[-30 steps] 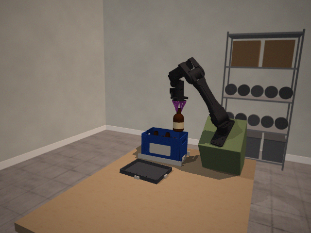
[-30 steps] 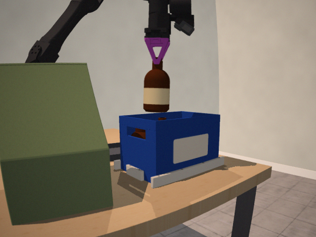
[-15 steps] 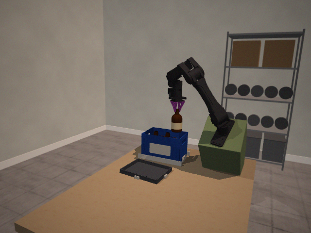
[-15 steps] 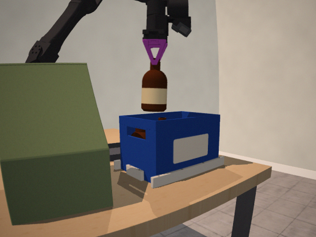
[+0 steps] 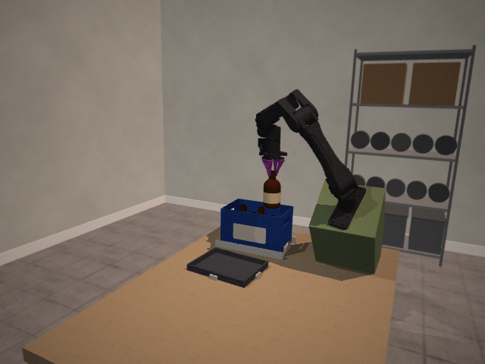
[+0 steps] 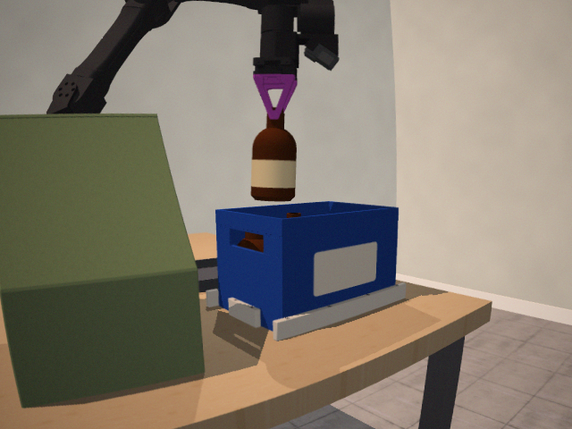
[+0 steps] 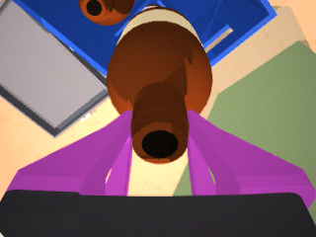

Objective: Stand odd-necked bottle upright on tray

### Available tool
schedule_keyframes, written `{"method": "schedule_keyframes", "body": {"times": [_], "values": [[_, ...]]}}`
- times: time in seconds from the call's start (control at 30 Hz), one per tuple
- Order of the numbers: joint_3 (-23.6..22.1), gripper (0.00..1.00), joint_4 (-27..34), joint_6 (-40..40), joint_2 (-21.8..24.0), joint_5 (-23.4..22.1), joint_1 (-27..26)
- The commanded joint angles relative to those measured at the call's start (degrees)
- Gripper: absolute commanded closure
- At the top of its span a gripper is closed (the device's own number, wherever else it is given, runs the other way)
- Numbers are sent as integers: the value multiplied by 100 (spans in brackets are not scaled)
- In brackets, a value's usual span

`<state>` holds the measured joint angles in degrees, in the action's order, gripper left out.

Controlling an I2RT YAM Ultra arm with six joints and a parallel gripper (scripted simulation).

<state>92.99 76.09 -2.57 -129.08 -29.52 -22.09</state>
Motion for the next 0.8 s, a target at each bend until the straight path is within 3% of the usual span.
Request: {"method": "schedule_keyframes", "body": {"times": [0.0,0.77], "values": [[-30,100,13,-181,285,-58,7],[-5,100,92,-780,738,-212,467]]}}
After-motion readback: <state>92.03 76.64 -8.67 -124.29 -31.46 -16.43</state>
